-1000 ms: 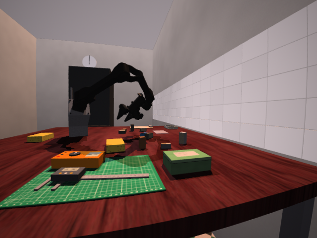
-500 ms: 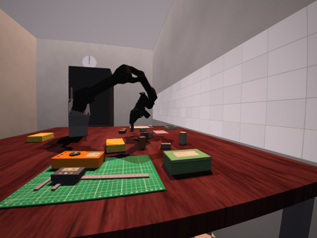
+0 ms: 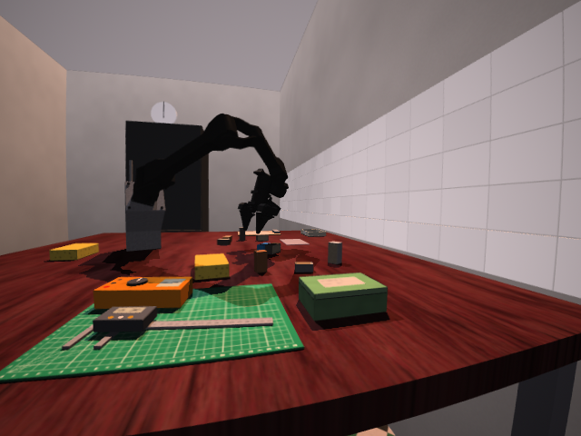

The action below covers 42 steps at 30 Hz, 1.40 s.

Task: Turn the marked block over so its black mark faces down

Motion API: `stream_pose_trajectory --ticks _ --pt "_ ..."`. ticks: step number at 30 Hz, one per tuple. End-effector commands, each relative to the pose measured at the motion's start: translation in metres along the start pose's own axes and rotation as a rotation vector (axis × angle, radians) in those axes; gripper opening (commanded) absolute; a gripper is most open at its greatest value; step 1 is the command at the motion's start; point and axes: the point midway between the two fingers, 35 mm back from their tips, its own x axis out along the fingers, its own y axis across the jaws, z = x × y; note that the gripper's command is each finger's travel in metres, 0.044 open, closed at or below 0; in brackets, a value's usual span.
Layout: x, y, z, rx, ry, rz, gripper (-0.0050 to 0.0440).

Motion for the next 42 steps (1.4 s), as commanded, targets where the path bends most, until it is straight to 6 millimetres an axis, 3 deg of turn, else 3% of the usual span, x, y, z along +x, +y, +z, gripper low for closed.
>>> stream_pose_trajectory --ticks 1,19,35,36,42 --pt "-0.002 -0.013 0.006 -0.083 -0.084 -0.013 0.044" --pt "0.0 -0.031 0.024 -0.332 -0.231 -0.069 0.044" --pt "0.0 -0.036 0.029 -0.4 -0.269 -0.092 0.044" --pt "0.001 -0.035 0.029 -0.402 -0.267 -0.091 0.0194" --pt "0.0 -0.035 0.029 -0.401 -0.268 -0.092 0.0194"
